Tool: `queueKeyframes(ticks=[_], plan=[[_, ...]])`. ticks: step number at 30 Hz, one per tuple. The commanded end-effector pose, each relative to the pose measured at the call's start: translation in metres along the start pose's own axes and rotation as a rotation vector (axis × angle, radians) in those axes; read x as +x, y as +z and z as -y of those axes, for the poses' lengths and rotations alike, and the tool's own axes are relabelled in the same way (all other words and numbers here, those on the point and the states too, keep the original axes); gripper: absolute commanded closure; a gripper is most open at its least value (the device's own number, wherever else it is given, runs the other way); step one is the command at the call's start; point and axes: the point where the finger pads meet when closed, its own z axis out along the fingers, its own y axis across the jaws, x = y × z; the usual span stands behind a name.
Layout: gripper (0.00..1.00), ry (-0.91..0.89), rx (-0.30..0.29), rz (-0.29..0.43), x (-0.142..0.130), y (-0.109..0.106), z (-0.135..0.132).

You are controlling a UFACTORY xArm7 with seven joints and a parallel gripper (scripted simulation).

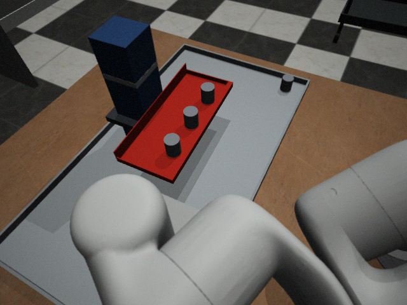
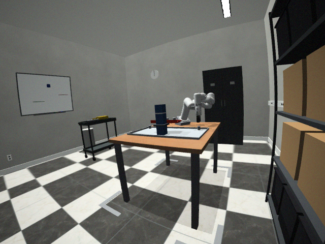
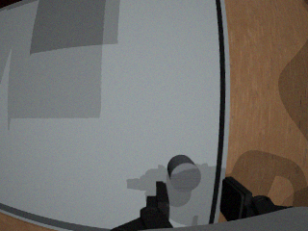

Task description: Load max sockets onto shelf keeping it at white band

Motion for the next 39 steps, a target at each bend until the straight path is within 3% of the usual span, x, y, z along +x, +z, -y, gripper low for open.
queueKeyframes(ticks=[1, 26, 34, 36, 39], plan=[[0.48, -0.001, 0.000, 0.001, -0.001, -0.010, 0.000], [0.48, -0.001, 0.000, 0.001, -0.001, -0.017, -0.001], [0.48, -0.001, 0.000, 0.001, -0.001, -0.050, -0.016], [0.48, -0.001, 0.000, 0.001, -0.001, -0.050, -0.016], [0.48, -0.001, 0.000, 0.001, 0.000, -0.072, -0.027]])
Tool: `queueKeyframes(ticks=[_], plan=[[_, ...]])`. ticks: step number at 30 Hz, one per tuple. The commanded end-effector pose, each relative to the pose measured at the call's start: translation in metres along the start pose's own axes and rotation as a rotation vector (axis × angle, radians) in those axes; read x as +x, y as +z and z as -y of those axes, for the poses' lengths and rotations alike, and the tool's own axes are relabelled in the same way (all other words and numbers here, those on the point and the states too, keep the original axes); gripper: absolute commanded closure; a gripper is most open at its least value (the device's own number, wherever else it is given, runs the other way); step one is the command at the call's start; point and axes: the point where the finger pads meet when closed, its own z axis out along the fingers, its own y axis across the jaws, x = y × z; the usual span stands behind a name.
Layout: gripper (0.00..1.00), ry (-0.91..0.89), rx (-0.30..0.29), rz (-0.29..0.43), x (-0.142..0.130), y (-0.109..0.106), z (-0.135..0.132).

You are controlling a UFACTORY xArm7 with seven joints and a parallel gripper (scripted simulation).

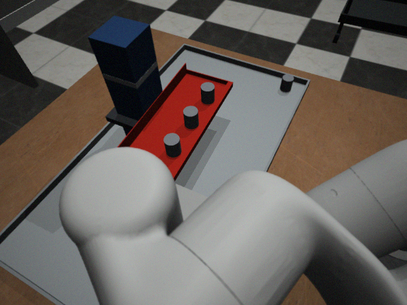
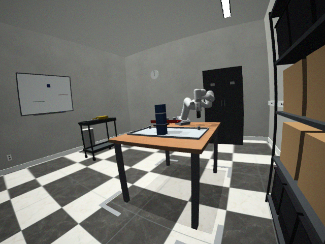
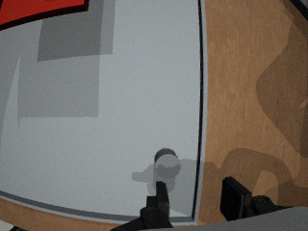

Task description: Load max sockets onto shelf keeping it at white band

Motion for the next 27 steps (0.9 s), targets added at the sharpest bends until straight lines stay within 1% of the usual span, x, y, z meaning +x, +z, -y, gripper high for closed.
queueKeyframes(ticks=[1, 4, 5, 8, 9, 12, 14, 16, 19, 27], plan=[[0.48, -0.001, 0.001, 0.001, 0.000, -0.035, -0.016], [0.48, -0.001, 0.001, 0.001, 0.000, -0.060, -0.028], [0.48, -0.001, 0.001, 0.001, 0.000, -0.060, -0.028], [0.48, -0.001, 0.001, 0.001, 0.000, -0.083, -0.039], [0.48, -0.001, 0.001, 0.001, 0.000, -0.083, -0.039], [0.48, -0.001, 0.001, 0.001, 0.000, -0.102, -0.048], [0.48, -0.001, 0.001, 0.001, 0.000, -0.102, -0.048], [0.48, -0.001, 0.001, 0.001, 0.000, -0.111, -0.052], [0.48, -0.001, 0.001, 0.001, 0.000, -0.118, -0.055], [0.48, -0.001, 0.001, 0.001, 0.000, -0.119, -0.056]])
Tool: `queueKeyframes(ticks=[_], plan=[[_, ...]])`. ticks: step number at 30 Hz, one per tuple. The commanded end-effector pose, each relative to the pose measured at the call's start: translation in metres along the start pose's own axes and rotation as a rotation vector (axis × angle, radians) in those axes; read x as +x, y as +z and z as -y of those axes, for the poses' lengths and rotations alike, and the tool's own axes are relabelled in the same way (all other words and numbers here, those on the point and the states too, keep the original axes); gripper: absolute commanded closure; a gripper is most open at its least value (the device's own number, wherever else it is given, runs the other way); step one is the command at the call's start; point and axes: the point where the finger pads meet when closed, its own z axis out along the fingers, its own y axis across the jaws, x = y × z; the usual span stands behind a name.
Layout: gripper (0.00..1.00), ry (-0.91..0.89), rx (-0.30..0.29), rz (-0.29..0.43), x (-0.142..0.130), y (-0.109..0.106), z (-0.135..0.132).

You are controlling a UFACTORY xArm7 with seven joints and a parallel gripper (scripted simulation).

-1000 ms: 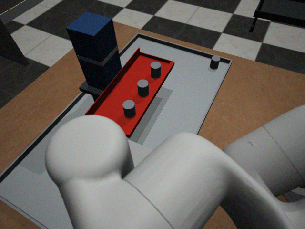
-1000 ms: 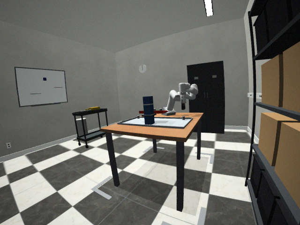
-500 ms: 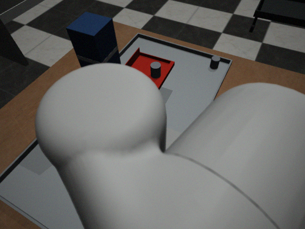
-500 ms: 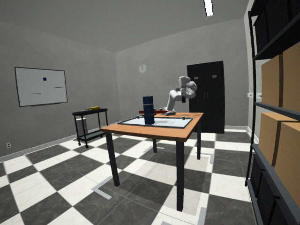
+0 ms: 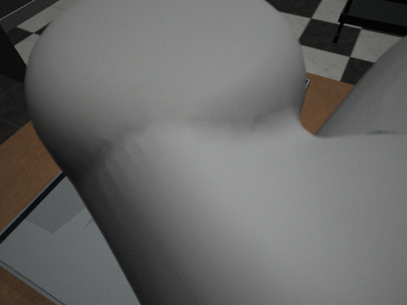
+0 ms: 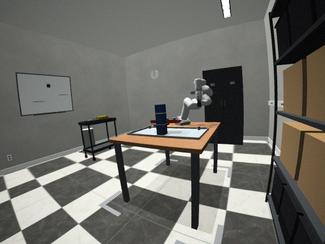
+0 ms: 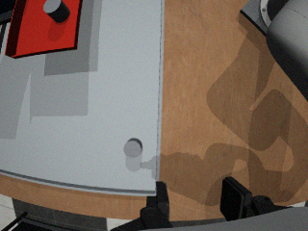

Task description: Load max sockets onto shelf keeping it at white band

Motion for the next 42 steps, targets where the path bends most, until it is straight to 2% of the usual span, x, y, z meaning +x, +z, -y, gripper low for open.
queueKeyframes(ticks=[1, 5, 6, 8, 10, 12, 13, 14, 16, 17, 21, 23, 26, 27, 29, 30, 33, 34, 38, 39, 40, 41, 42], plan=[[0.48, -0.001, 0.001, 0.001, 0.000, -0.003, -0.001], [0.48, -0.001, 0.001, 0.001, 0.000, -0.003, -0.001], [0.53, -0.002, 0.002, 0.001, 0.000, -0.003, -0.001], [0.53, -0.003, 0.005, 0.007, 0.003, -0.005, 0.003], [0.53, -0.007, 0.016, 0.022, 0.015, -0.012, 0.013], [0.53, -0.011, 0.035, 0.045, 0.038, -0.024, 0.032], [0.53, -0.011, 0.035, 0.045, 0.038, -0.024, 0.032], [0.53, -0.012, 0.047, 0.057, 0.056, -0.030, 0.043], [0.53, -0.012, 0.047, 0.057, 0.056, -0.030, 0.043], [0.53, -0.012, 0.058, 0.067, 0.077, -0.035, 0.054], [0.53, -0.012, 0.058, 0.067, 0.077, -0.035, 0.054], [0.53, -0.009, 0.078, 0.076, 0.129, -0.042, 0.073], [0.53, -0.009, 0.078, 0.076, 0.130, -0.042, 0.073], [0.53, -0.006, 0.083, 0.074, 0.160, -0.042, 0.080], [0.53, -0.006, 0.083, 0.074, 0.160, -0.042, 0.080], [0.53, -0.003, 0.084, 0.069, 0.190, -0.040, 0.084], [0.53, -0.003, 0.084, 0.069, 0.191, -0.040, 0.084], [0.53, 0.000, 0.081, 0.061, 0.222, -0.037, 0.085], [0.53, 0.000, 0.081, 0.061, 0.222, -0.037, 0.085], [0.53, 0.002, 0.073, 0.051, 0.251, -0.032, 0.083], [0.53, 0.002, 0.073, 0.051, 0.251, -0.032, 0.083], [0.53, 0.003, 0.063, 0.040, 0.278, -0.026, 0.079], [0.53, 0.003, 0.063, 0.040, 0.278, -0.026, 0.079]])
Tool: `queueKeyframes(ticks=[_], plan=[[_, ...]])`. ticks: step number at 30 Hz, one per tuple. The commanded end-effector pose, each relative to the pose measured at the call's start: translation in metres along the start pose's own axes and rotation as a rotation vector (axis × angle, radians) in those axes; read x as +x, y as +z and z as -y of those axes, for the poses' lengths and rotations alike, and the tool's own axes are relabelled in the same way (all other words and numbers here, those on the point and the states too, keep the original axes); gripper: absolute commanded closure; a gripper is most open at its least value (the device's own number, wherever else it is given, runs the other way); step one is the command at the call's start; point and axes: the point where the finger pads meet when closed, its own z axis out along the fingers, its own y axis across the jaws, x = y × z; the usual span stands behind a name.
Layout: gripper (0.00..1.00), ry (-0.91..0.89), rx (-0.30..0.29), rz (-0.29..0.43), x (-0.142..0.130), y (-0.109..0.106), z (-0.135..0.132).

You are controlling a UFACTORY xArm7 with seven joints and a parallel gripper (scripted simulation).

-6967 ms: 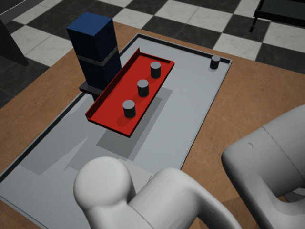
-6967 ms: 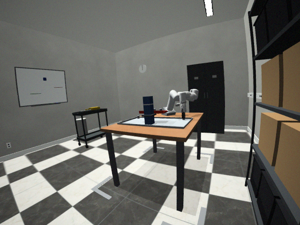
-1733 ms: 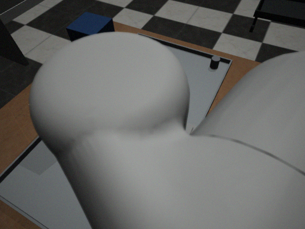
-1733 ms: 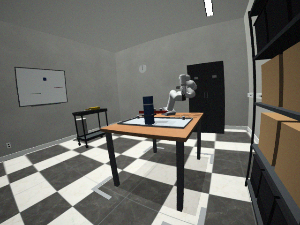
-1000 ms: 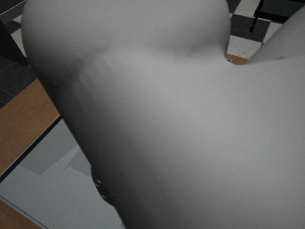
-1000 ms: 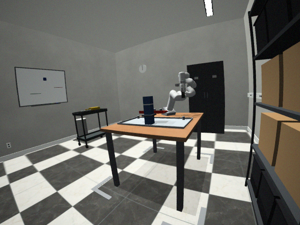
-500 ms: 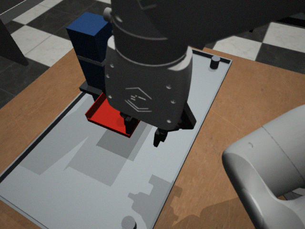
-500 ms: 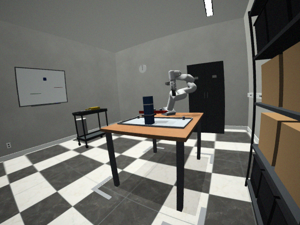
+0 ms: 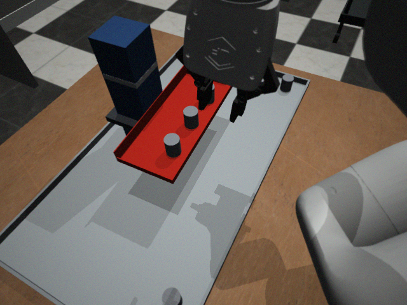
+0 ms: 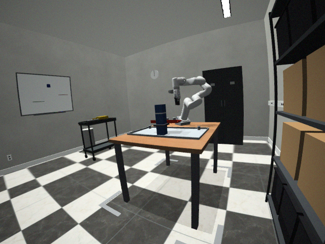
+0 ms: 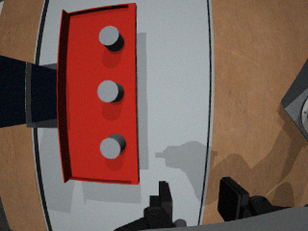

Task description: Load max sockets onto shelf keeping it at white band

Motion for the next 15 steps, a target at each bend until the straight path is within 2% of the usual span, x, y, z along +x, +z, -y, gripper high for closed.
queueKeyframes(ticks=[1, 2, 4, 5, 6, 7, 11, 15], plan=[[0.53, -0.001, -0.015, -0.008, 0.051, 0.006, 0.000], [0.53, -0.001, -0.028, -0.019, 0.075, 0.010, -0.006], [0.53, -0.001, -0.028, -0.019, 0.075, 0.010, -0.006], [0.53, -0.001, -0.041, -0.028, 0.094, 0.014, -0.012], [0.53, -0.001, -0.041, -0.028, 0.094, 0.014, -0.012], [0.53, -0.002, -0.053, -0.035, 0.110, 0.017, -0.019], [0.53, -0.004, -0.070, -0.045, 0.129, 0.022, -0.028], [0.53, -0.005, -0.076, -0.048, 0.135, 0.023, -0.031]])
